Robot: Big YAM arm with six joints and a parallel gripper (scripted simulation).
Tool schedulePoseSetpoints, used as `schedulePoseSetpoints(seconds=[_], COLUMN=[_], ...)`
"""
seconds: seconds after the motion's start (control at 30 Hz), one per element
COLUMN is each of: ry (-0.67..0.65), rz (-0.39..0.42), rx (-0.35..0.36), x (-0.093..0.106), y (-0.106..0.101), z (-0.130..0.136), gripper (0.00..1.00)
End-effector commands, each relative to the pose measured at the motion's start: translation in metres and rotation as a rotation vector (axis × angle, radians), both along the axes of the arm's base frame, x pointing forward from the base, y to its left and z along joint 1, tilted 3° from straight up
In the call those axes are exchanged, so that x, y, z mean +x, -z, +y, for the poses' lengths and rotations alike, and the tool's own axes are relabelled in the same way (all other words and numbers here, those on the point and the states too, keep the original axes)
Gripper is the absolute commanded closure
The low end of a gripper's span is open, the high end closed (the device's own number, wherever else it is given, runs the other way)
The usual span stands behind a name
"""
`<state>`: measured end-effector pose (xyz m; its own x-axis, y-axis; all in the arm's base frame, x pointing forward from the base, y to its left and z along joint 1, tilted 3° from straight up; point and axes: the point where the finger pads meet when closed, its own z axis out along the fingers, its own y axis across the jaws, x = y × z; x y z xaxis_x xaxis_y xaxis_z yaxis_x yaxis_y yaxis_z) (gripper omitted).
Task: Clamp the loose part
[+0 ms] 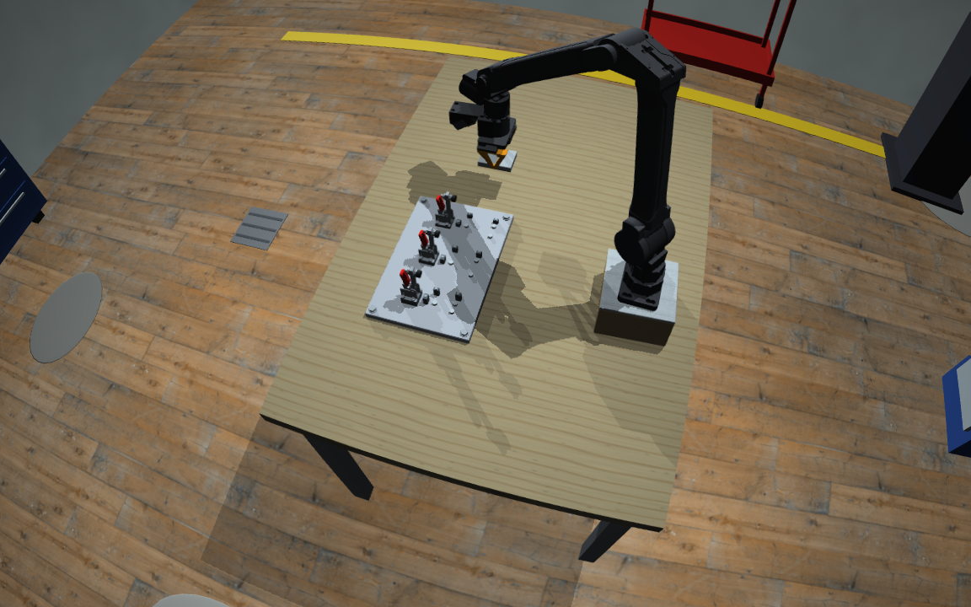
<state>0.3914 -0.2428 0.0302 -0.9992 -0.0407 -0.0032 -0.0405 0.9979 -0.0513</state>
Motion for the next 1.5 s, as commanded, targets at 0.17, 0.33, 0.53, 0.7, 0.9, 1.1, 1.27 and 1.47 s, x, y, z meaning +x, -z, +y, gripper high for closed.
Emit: schedulePoseSetpoints(seconds=[0.17, 0.33, 0.53, 0.7, 0.9, 1.1, 1.27, 1.47], ry=[0.017, 0.017, 0.017, 0.016, 0.013, 0.012, 0.012, 0.012], rz=[-0.023, -0.023, -0.023, -0.023, -0.021, -0.075, -0.025, -0.033], rx=[-0.018, -0.018, -0.018, -0.018, -0.016, -0.048, -0.019, -0.021], x=[0.008, 0.008, 0.008, 0.008, 0.006, 0.024, 0.002, 0.003], y=[-0.006, -0.006, -0.006, -0.006, -0.005, -0.028, -0.009, -0.005], z=[-0.006, -0.006, -0.006, -0.006, -0.003, -0.009, 0.018, 0.051], gripper=[1.0, 1.0, 1.0, 1.0, 1.0, 1.0, 1.0, 1.0])
